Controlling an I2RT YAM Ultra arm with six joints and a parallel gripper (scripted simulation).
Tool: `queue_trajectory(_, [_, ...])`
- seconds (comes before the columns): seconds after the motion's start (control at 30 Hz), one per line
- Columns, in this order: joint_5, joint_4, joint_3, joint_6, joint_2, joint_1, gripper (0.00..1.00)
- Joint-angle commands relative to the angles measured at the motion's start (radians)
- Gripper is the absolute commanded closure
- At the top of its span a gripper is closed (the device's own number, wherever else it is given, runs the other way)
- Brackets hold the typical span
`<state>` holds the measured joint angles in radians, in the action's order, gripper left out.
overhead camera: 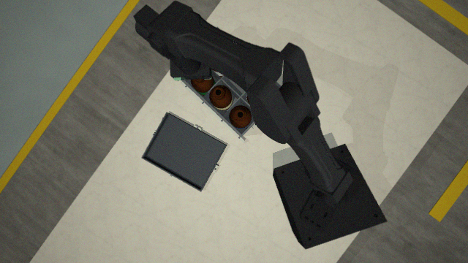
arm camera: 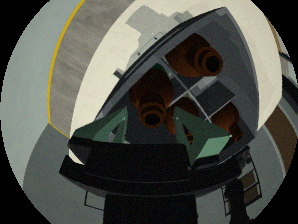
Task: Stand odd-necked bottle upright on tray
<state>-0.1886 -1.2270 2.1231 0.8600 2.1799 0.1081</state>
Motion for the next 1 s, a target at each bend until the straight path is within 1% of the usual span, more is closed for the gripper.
queue_trajectory(0.0, [-0.003, 0.027, -0.005, -0.006, -0.022, 0.001, 0.39])
queue_trajectory(0.2, [-0.003, 0.032, -0.02, -0.006, -0.027, 0.002, 0.39])
queue_trajectory(0.3, [-0.003, 0.035, -0.004, -0.006, -0.029, 0.0, 0.39])
queue_trajectory(0.97, [-0.004, 0.035, -0.006, -0.006, -0.029, 0.0, 0.39])
